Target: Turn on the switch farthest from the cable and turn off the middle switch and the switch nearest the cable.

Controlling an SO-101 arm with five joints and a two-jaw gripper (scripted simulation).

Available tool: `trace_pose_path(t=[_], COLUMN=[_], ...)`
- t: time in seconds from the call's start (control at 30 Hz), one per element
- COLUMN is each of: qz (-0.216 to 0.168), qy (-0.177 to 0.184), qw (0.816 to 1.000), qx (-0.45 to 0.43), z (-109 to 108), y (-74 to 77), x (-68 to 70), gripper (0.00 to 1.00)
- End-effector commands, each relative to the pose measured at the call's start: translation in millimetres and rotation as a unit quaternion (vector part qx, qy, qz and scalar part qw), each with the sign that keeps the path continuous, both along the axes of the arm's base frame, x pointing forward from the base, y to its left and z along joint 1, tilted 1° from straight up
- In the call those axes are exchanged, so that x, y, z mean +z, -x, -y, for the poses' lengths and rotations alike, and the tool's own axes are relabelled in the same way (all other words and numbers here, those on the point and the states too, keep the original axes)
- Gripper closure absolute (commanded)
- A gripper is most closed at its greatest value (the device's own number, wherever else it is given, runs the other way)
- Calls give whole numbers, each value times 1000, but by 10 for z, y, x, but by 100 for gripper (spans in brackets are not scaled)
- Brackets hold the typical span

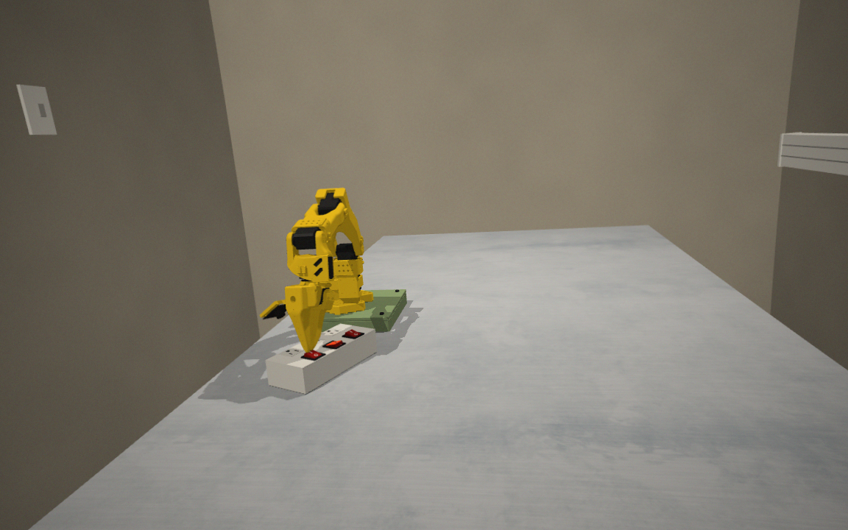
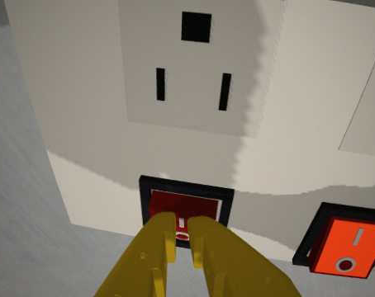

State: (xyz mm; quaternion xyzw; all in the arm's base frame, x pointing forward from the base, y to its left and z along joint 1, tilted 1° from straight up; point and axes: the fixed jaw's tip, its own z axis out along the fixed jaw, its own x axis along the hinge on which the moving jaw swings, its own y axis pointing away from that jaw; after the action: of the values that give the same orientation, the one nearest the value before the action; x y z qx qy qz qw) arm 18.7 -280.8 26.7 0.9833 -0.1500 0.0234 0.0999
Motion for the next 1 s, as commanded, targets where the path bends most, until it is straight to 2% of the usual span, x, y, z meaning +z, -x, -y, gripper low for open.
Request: trace_pose_path(t=[0.0,0.97], qz=[-2,-2], qy=[-8,-8], qw=[1000,1000], qx=[1,0], z=[-29,-63], y=[23,31], x=[-49,-129], gripper=[100,100])
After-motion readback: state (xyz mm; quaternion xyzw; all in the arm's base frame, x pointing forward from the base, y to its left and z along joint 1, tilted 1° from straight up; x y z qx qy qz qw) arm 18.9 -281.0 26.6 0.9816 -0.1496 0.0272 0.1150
